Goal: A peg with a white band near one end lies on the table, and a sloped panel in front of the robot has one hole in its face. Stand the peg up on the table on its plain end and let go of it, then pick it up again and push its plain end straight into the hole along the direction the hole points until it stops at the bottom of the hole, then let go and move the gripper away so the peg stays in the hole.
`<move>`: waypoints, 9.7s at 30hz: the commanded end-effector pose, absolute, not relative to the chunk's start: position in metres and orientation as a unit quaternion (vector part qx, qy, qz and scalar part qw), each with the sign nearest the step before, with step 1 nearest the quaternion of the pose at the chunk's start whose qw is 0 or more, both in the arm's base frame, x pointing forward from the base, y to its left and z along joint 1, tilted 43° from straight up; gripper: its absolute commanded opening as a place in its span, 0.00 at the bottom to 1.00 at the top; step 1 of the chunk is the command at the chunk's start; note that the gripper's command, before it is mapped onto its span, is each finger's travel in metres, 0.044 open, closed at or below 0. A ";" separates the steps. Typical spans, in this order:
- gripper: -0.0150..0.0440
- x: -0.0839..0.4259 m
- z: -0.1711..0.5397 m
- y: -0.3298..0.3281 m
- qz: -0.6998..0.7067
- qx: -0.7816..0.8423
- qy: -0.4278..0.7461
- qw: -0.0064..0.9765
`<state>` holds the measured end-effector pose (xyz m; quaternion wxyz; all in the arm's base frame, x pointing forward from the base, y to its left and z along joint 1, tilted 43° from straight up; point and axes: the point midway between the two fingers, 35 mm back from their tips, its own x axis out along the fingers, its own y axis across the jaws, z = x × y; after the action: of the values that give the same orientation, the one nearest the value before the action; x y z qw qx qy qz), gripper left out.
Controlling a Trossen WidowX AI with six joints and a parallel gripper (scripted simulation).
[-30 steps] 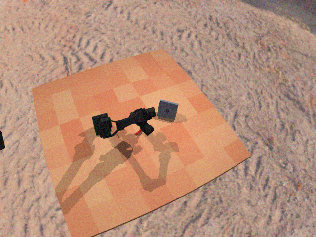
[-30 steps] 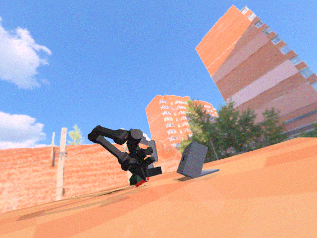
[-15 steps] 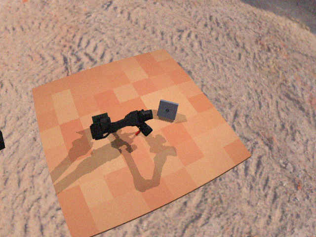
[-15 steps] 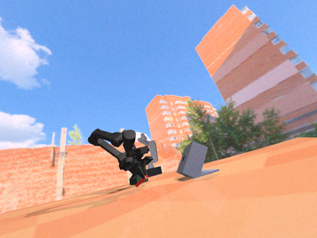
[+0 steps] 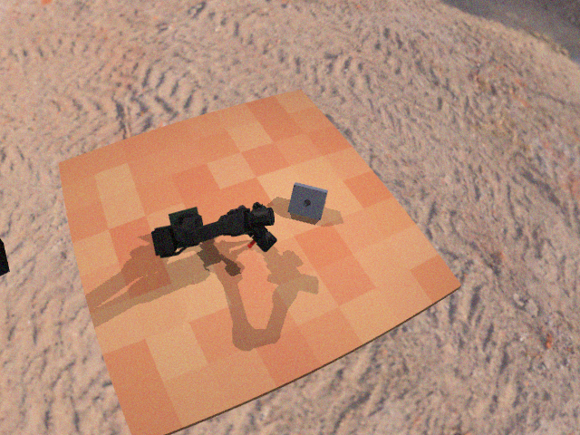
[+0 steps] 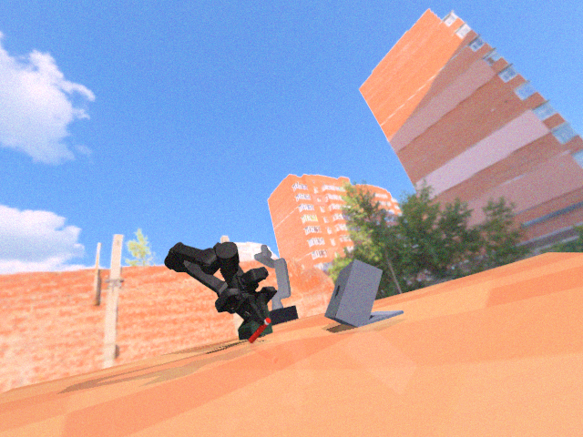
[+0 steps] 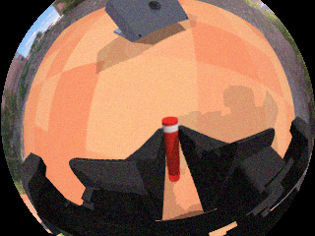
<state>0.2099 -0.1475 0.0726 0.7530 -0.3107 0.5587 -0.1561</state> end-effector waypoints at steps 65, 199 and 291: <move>0.34 0.169 0.091 -0.138 -0.056 -0.347 0.316 0.881; 0.47 0.138 0.086 -0.142 0.013 -0.361 0.155 0.920; 1.00 0.166 0.149 -0.062 -0.026 -0.114 0.482 0.868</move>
<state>0.1681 -0.0597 0.1548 0.8880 -0.1309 0.4406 -0.0140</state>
